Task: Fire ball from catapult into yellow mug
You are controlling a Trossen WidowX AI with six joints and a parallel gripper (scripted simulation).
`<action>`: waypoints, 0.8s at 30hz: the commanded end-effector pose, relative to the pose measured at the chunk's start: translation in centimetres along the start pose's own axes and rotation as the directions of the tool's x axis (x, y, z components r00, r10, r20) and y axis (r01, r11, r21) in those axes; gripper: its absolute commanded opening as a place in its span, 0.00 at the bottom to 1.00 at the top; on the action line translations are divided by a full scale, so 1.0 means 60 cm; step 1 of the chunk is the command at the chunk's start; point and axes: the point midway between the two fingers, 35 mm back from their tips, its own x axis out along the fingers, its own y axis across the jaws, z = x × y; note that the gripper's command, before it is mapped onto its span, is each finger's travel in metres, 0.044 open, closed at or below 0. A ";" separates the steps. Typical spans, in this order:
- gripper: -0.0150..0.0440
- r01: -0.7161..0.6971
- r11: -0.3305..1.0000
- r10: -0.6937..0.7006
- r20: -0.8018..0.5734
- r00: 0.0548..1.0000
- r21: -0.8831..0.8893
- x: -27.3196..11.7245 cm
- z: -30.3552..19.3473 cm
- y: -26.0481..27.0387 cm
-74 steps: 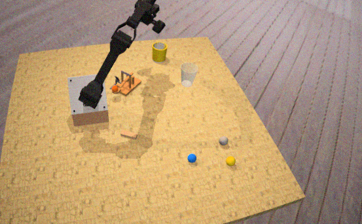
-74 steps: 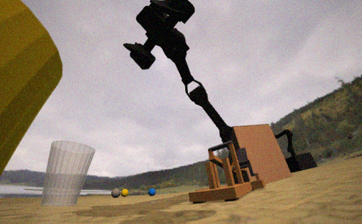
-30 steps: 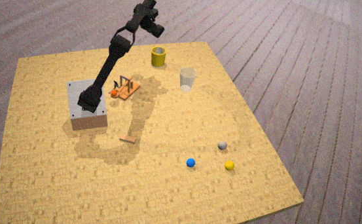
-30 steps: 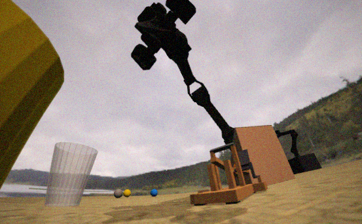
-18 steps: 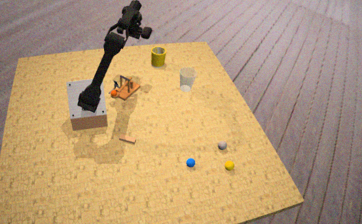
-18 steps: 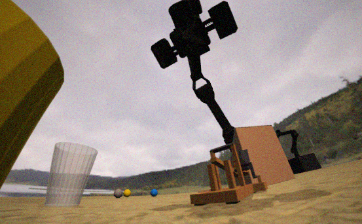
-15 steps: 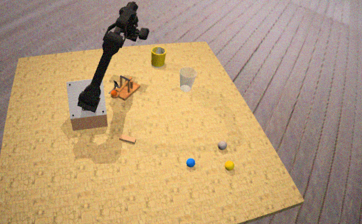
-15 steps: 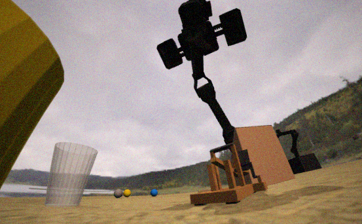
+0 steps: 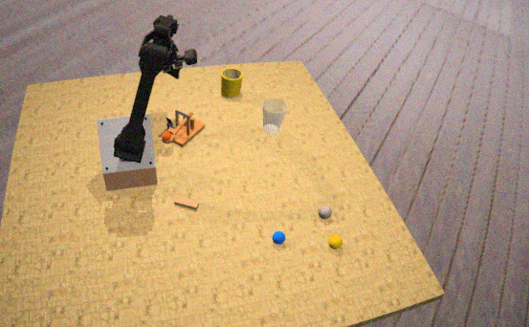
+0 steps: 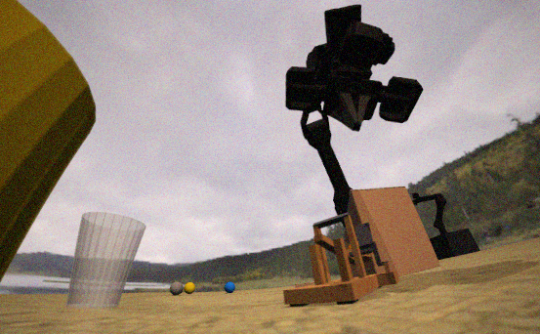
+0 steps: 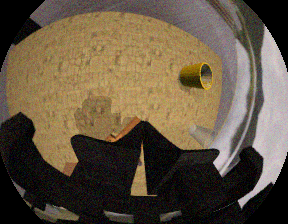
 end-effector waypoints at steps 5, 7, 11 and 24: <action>0.25 -0.007 0.982 -0.017 -0.125 0.992 -0.189 0.013 -0.050 0.051; 0.25 -0.012 0.971 -0.026 -0.155 0.988 -0.238 0.015 -0.063 0.062; 0.25 -0.029 0.937 -0.053 -0.224 0.973 -0.348 0.017 -0.093 0.084; 0.25 -0.147 0.757 -0.187 -0.427 0.885 -0.637 0.013 -0.188 0.130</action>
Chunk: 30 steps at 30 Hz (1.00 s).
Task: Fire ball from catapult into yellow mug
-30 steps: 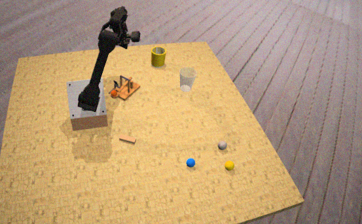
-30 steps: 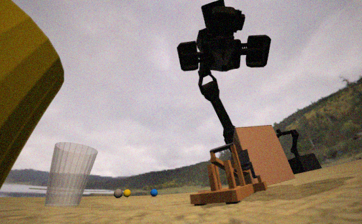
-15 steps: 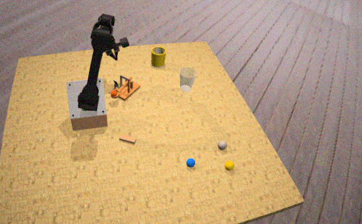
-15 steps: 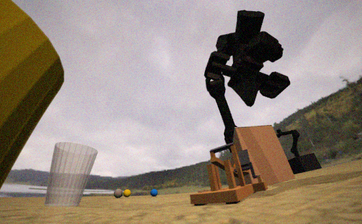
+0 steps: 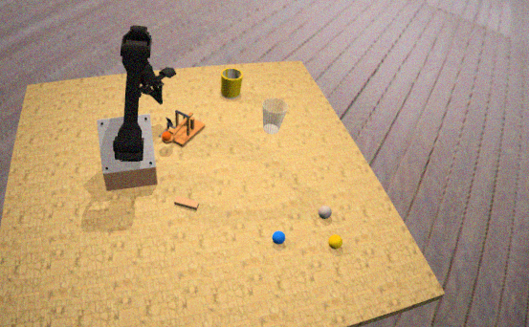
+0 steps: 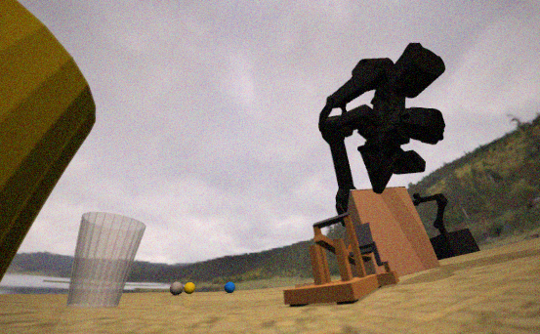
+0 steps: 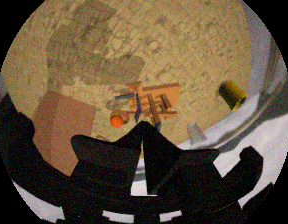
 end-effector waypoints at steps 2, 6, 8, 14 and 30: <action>0.25 -0.014 0.990 -0.002 -0.111 0.994 -0.139 0.012 -0.021 0.032; 0.25 -0.035 0.970 -0.013 -0.194 0.981 -0.242 0.016 -0.039 0.053; 0.25 -0.050 0.956 -0.020 -0.236 0.972 -0.290 0.017 -0.048 0.063; 0.25 -0.073 0.935 -0.031 -0.286 0.958 -0.346 0.018 -0.060 0.075; 0.25 -0.073 0.935 -0.031 -0.286 0.958 -0.346 0.046 -0.043 0.080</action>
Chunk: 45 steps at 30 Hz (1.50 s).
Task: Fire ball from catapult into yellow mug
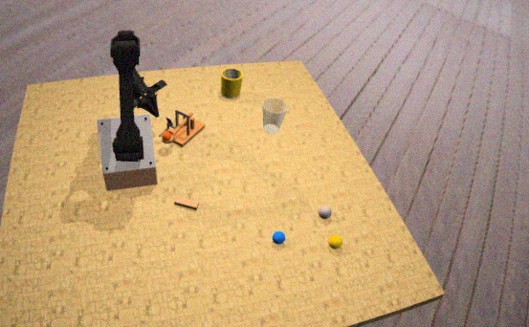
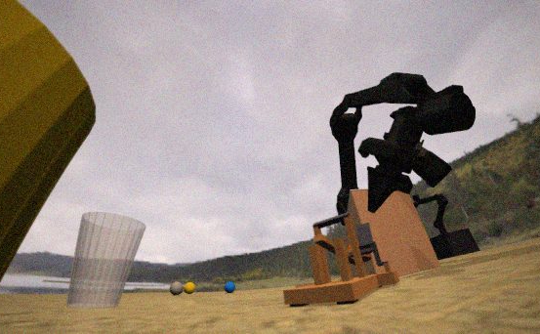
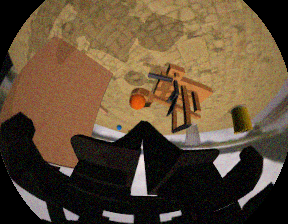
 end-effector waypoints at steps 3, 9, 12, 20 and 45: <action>0.25 -0.002 1.000 0.002 -0.008 1.000 -0.009 0.015 0.012 0.000; 0.25 -0.002 1.000 0.002 -0.008 1.000 -0.009 0.027 0.024 0.000; 0.25 -0.002 1.000 0.002 -0.008 1.000 -0.009 0.033 0.030 -0.001; 0.25 -0.002 1.000 0.002 -0.008 1.000 -0.009 0.049 0.045 -0.001; 0.25 -0.003 1.000 0.002 -0.009 1.000 -0.009 0.101 0.089 0.003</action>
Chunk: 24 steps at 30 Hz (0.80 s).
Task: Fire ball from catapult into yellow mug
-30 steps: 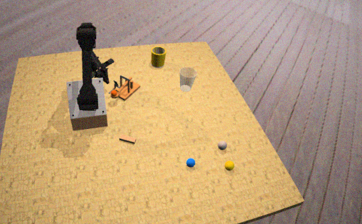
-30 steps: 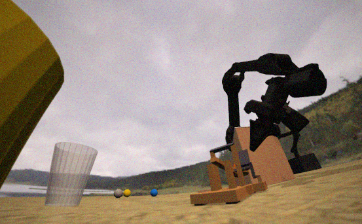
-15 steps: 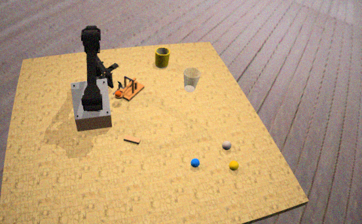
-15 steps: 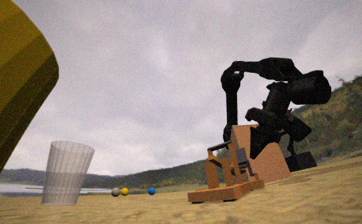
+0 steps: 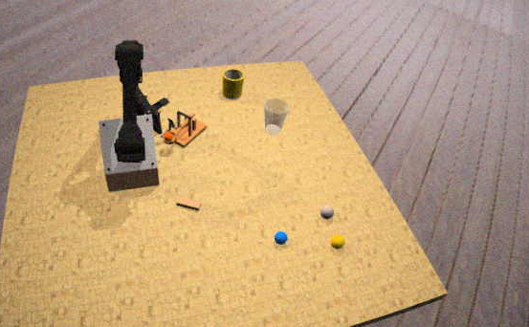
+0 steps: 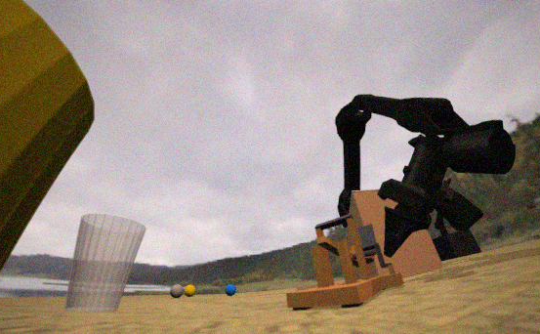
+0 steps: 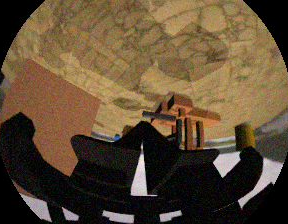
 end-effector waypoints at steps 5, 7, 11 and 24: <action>0.25 -0.002 1.000 0.002 -0.008 1.000 -0.009 0.020 0.013 0.005; 0.25 0.000 1.000 0.000 -0.004 1.000 -0.009 0.023 0.015 0.005; 0.25 0.021 1.000 -0.020 0.036 0.999 -0.009 0.043 0.032 0.008; 0.25 0.029 1.000 -0.029 0.044 0.999 0.001 -0.177 -0.038 0.003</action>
